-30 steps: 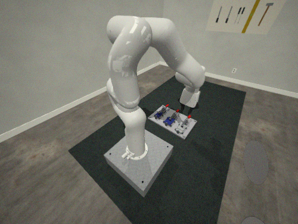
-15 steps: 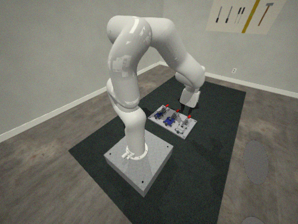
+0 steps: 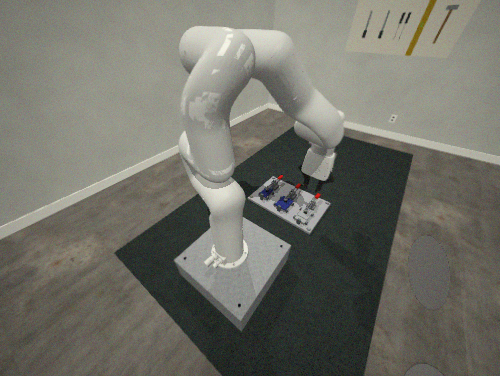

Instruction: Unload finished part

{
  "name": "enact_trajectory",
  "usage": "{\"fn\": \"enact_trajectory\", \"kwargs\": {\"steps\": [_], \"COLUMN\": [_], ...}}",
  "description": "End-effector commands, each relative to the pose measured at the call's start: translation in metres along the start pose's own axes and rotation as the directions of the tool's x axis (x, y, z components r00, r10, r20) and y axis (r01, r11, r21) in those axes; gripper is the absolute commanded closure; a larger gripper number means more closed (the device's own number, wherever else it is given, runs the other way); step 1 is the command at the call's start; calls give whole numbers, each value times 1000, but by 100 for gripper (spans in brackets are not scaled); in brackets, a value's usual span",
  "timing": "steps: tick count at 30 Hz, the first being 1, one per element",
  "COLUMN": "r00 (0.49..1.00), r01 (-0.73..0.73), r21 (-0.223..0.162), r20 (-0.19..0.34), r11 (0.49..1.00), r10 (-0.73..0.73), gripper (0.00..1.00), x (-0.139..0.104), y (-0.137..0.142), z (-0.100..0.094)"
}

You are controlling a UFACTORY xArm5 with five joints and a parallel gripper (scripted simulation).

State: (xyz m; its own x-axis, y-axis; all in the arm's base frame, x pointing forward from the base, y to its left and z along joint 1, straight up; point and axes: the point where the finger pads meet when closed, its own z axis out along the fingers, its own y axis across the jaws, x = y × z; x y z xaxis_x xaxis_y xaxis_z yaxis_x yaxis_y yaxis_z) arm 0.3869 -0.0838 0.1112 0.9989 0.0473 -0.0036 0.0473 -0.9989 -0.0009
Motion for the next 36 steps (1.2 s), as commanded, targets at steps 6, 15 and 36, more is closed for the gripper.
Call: {"fn": "enact_trajectory", "kwargs": {"steps": [6, 15, 36], "r00": [1000, 1000, 1000], "r01": [0, 0, 0], "r21": [-1, -1, -1], "r20": [-4, -4, -4], "r11": [1000, 1000, 1000], "r10": [0, 0, 0], "gripper": [53, 53, 53], "x": [1, 1, 7], "y": [0, 0, 0], "z": [1, 24, 59]}}
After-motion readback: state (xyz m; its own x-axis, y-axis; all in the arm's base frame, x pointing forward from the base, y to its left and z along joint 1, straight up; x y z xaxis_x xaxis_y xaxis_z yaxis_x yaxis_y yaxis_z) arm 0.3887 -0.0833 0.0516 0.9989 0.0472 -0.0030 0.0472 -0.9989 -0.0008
